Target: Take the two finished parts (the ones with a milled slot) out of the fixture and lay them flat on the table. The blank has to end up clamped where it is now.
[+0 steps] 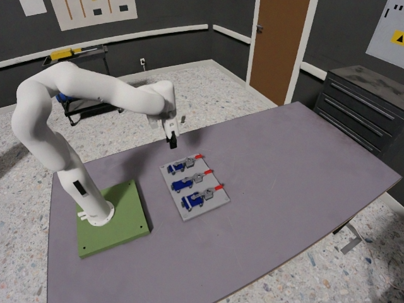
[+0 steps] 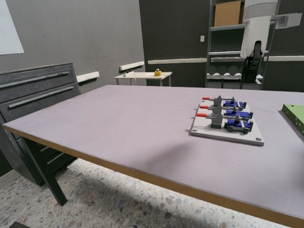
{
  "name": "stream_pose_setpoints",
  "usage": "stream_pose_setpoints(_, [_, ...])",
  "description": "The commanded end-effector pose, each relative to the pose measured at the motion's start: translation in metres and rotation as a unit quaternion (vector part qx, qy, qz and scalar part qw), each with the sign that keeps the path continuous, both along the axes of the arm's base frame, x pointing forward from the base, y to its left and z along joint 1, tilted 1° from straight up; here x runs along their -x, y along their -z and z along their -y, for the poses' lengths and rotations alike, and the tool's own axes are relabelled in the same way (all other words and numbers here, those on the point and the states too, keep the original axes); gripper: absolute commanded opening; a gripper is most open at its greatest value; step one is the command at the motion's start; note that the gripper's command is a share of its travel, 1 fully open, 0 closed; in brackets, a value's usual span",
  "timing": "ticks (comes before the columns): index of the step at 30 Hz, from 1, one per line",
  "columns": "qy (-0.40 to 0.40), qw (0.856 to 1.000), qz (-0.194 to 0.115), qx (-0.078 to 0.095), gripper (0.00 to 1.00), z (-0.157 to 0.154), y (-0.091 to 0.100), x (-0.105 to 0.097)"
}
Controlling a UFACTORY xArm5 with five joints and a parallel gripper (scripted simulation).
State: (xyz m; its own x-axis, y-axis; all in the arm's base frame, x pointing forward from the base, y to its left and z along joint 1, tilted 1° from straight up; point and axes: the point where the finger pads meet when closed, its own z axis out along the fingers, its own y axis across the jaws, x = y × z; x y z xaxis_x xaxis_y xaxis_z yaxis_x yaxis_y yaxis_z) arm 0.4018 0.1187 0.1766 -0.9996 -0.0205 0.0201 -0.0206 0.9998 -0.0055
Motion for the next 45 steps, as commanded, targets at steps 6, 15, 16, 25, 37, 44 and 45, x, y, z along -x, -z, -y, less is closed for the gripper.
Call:
stream_pose_setpoints(6, [0.000, 1.000, 0.002, -0.001, 0.48, 0.000, -0.002, -0.001])
stream_pose_setpoints(15, [0.000, 1.000, 0.002, -0.001, 0.48, -0.001, -0.002, -0.001])
stream_pose_setpoints(16, [0.000, 1.000, 0.002, -0.001, 0.48, -0.001, -0.002, -0.001])
stream_pose_setpoints(25, [0.000, 1.000, 0.002, -0.001, 0.48, -0.001, -0.002, -0.001])
stream_pose_setpoints(37, [0.000, 1.000, 0.002, -0.001, 0.48, -0.001, -0.002, -0.001])
stream_pose_setpoints(44, [0.000, 1.000, 0.002, -0.001, 0.48, -0.001, 0.011, -0.001])
stream_pose_setpoints(45, [0.000, 1.000, 0.002, -0.001, 0.48, -0.001, 0.015, -0.001])
